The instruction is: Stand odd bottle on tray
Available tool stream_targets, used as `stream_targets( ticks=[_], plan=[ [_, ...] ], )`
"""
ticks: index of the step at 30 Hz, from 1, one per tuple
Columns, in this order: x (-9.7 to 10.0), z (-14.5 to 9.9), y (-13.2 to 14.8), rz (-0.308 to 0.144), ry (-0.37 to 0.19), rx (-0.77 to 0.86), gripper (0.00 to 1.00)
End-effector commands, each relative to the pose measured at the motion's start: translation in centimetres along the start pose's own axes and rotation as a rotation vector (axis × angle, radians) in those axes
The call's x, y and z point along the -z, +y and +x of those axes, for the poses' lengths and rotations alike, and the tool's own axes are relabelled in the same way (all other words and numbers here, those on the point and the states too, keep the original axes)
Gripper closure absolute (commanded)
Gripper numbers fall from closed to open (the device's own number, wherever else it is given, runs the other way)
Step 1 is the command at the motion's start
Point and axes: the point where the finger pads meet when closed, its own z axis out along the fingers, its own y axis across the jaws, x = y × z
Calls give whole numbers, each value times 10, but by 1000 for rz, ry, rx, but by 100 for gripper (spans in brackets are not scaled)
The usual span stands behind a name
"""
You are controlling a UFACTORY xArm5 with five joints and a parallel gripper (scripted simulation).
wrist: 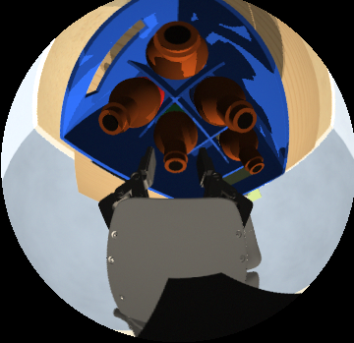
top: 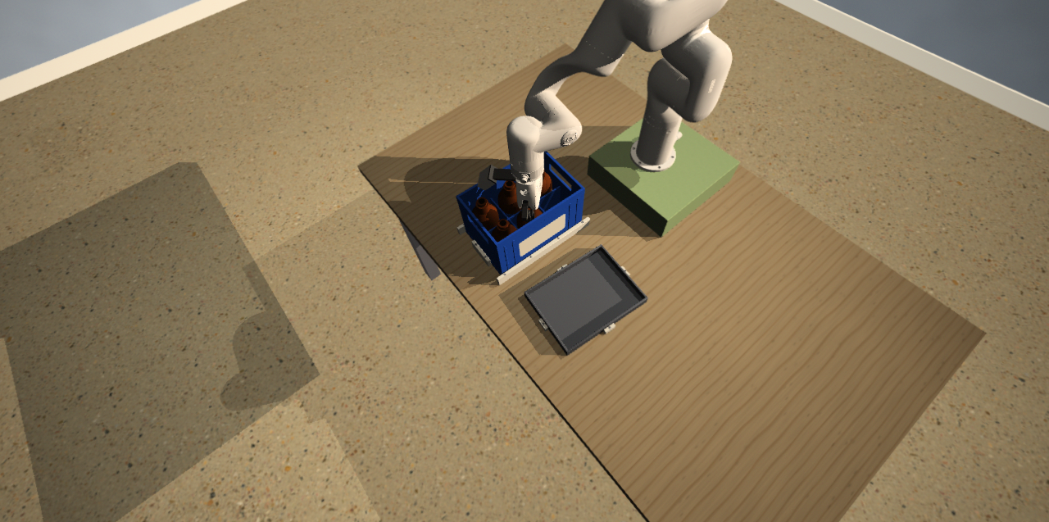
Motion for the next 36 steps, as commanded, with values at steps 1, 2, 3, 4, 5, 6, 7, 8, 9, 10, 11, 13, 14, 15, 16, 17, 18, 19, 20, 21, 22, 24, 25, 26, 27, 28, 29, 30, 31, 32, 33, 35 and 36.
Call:
stream_targets(
  ticks=[1,2,3,4,5,6,7,8,9,10,11,13,14,15,16,17,18,19,20,21,22,24,25,26,27,28,29,30,31,32,33,35,36],
  plan=[
    [1,1,-1,2,3,0,35],
    [1,1,-1,2,3,0,35],
    [1,1,-1,2,3,0,35],
    [1,1,-1,2,3,0,35],
    [1,1,-1,2,3,0,35],
    [1,1,-1,2,3,0,35],
    [1,1,-1,2,3,0,35],
    [1,1,-1,2,3,0,35],
    [1,1,-1,2,3,0,35],
    [1,1,-1,2,3,0,35],
    [1,1,-1,2,3,0,35],
    [1,1,-1,2,3,0,35],
    [1,1,-1,2,3,0,100],
    [1,1,-1,2,3,0,100],
    [1,1,-1,2,3,0,100],
    [1,1,-1,2,3,0,100],
    [1,1,-1,2,3,0,100],
    [1,1,-1,2,3,0,100],
    [1,1,-1,2,3,0,100],
    [1,1,-1,2,3,0,100],
    [1,1,-1,2,3,0,100],
    [1,1,-1,2,3,0,100],
    [1,1,-1,2,3,0,100],
    [1,1,-1,2,3,0,100],
    [1,1,-1,2,3,0,100],
    [1,1,-1,2,3,0,100],
    [1,1,-1,2,3,0,100],
    [1,1,-1,2,3,0,100],
    [1,1,-1,2,3,0,100],
    [1,1,-1,2,3,0,100],
    [1,1,-1,2,3,0,100],
    [1,1,-1,2,3,0,100],
    [1,1,-1,2,3,0,100]
  ],
)
